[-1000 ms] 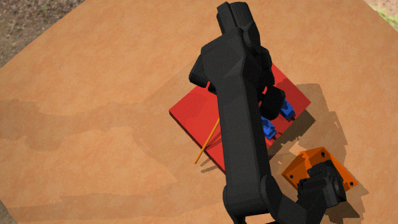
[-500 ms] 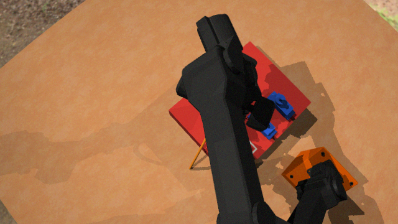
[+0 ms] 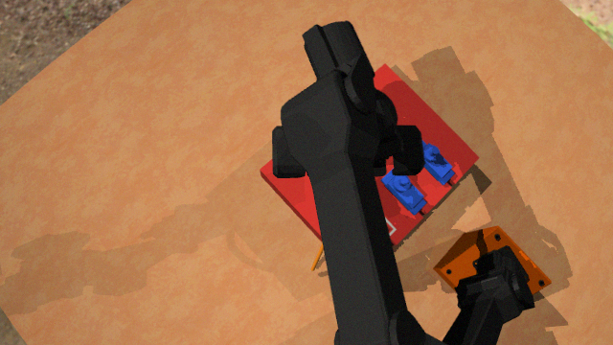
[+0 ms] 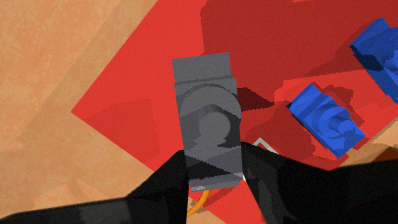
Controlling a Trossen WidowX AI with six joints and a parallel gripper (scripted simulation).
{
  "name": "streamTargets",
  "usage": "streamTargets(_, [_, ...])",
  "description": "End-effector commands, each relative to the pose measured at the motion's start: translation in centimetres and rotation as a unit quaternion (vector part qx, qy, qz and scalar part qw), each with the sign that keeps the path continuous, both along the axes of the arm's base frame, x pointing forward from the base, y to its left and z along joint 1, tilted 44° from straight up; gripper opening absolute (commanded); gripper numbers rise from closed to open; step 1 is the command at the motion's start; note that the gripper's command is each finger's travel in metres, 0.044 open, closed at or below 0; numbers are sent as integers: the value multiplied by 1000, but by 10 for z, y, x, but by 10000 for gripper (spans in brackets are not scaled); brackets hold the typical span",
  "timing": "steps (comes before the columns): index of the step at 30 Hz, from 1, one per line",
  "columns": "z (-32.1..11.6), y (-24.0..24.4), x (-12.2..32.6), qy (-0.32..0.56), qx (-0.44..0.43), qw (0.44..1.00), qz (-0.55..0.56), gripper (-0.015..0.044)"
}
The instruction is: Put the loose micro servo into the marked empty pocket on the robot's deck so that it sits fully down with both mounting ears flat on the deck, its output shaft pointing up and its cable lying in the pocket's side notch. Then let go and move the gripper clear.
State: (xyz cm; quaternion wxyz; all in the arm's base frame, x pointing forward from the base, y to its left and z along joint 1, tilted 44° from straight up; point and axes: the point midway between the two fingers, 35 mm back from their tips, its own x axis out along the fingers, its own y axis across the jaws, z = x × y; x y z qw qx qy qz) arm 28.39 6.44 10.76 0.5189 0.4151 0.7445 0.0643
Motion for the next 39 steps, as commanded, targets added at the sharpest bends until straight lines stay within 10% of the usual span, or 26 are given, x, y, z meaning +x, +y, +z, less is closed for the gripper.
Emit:
streamTargets(1, [1,0,0,-39,7,998,40,0])
streamTargets(19, [1,0,0,-237,41,938,248,0])
streamTargets(39, [0,-11,-64,-237,41,938,250,0])
